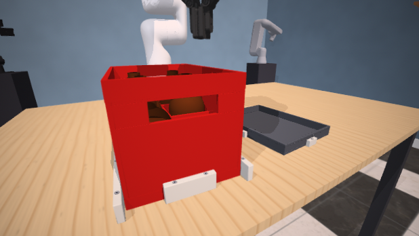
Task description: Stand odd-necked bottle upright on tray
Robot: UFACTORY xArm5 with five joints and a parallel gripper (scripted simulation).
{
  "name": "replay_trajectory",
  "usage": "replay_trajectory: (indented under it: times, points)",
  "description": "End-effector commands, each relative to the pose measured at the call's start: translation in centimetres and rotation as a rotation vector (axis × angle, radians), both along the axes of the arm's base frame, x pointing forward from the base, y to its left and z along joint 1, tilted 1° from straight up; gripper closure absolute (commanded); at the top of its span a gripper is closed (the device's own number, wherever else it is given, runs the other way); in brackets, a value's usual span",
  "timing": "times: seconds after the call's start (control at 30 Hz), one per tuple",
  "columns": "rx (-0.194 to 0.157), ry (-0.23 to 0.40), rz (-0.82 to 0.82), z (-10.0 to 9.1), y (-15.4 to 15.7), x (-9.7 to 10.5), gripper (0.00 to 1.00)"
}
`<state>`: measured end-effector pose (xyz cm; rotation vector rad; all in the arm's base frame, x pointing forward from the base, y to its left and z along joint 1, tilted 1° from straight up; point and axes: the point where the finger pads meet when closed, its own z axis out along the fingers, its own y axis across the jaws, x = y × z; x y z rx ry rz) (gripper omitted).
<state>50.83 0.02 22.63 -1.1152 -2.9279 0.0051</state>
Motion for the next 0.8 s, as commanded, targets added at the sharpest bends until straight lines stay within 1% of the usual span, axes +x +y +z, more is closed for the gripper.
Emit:
replay_trajectory:
  times: [0.0,0.07,0.1,0.13,0.2,0.27,0.3,0.33,0.5,0.67,0.7,0.77]
  points:
    - [0.000,-0.004,0.000,0.2,0.0,0.1,1.00]
    - [0.000,-0.004,0.000,0.2,-0.1,0.0,1.00]
    - [0.000,-0.004,0.000,0.3,-0.4,-0.3,1.00]
    - [0.000,-0.005,0.000,0.5,-1.2,-1.2,1.00]
    - [0.000,-0.005,0.000,0.5,-1.2,-1.2,1.00]
    - [0.000,-0.006,0.000,1.1,-3.7,-4.4,1.00]
    - [0.000,-0.006,0.000,1.2,-4.0,-4.7,1.00]
    - [0.000,-0.006,0.000,1.2,-4.5,-5.5,1.00]
    - [0.000,-0.008,0.000,1.3,-7.6,-10.7,1.00]
    - [0.000,-0.010,0.000,0.6,-9.7,-16.1,1.00]
    - [0.000,-0.010,0.000,0.5,-9.9,-16.6,1.00]
    - [0.000,-0.010,0.000,0.5,-9.9,-16.6,1.00]
